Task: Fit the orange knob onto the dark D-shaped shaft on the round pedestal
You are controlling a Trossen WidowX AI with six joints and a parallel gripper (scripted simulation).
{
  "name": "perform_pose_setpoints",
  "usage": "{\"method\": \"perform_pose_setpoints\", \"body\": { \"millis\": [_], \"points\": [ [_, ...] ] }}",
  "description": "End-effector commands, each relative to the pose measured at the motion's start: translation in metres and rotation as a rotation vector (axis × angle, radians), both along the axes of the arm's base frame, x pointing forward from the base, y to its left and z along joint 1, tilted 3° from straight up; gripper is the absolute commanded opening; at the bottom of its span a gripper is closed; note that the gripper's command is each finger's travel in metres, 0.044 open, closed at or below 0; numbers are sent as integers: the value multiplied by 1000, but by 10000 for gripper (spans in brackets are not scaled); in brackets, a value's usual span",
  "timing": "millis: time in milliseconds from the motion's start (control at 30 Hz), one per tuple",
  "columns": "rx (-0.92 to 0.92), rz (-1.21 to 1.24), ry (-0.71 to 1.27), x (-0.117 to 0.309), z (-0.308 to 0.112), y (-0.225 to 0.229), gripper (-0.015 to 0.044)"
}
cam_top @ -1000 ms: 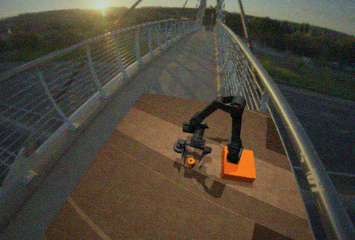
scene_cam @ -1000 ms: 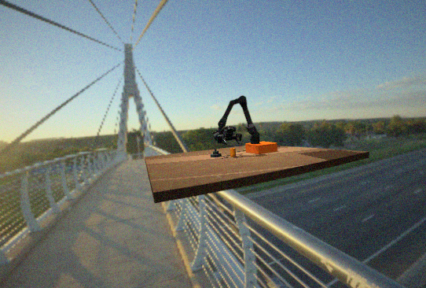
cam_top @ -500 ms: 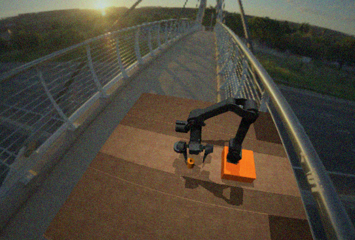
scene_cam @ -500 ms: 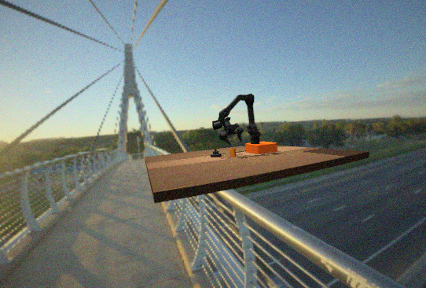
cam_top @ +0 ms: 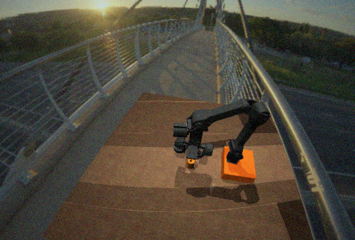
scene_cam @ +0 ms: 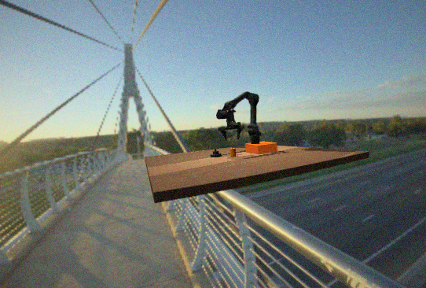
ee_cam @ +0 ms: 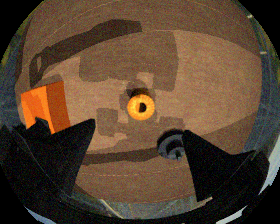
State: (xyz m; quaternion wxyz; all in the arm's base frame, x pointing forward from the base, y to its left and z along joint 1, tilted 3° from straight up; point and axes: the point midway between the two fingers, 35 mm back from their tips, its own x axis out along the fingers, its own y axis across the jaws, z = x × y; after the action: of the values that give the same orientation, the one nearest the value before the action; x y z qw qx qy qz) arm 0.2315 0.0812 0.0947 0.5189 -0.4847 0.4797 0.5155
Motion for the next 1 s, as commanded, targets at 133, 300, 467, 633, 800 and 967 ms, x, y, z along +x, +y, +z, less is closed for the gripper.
{"method": "perform_pose_setpoints", "body": {
  "millis": [133, 300, 467, 633, 800, 967],
  "points": [
    [-17, -69, -10, 1, 3, -1, 440],
    [-9, -528, 18, 1, 2, -1, 440],
    [-1, -1006, 48, 1, 2, -1, 440],
    [6, -1334, 69, 1, 1, -1, 440],
    [6, -1334, 69, 1, 1, -1, 440],
    [6, -1334, 69, 1, 1, -1, 440]
  ]
}}
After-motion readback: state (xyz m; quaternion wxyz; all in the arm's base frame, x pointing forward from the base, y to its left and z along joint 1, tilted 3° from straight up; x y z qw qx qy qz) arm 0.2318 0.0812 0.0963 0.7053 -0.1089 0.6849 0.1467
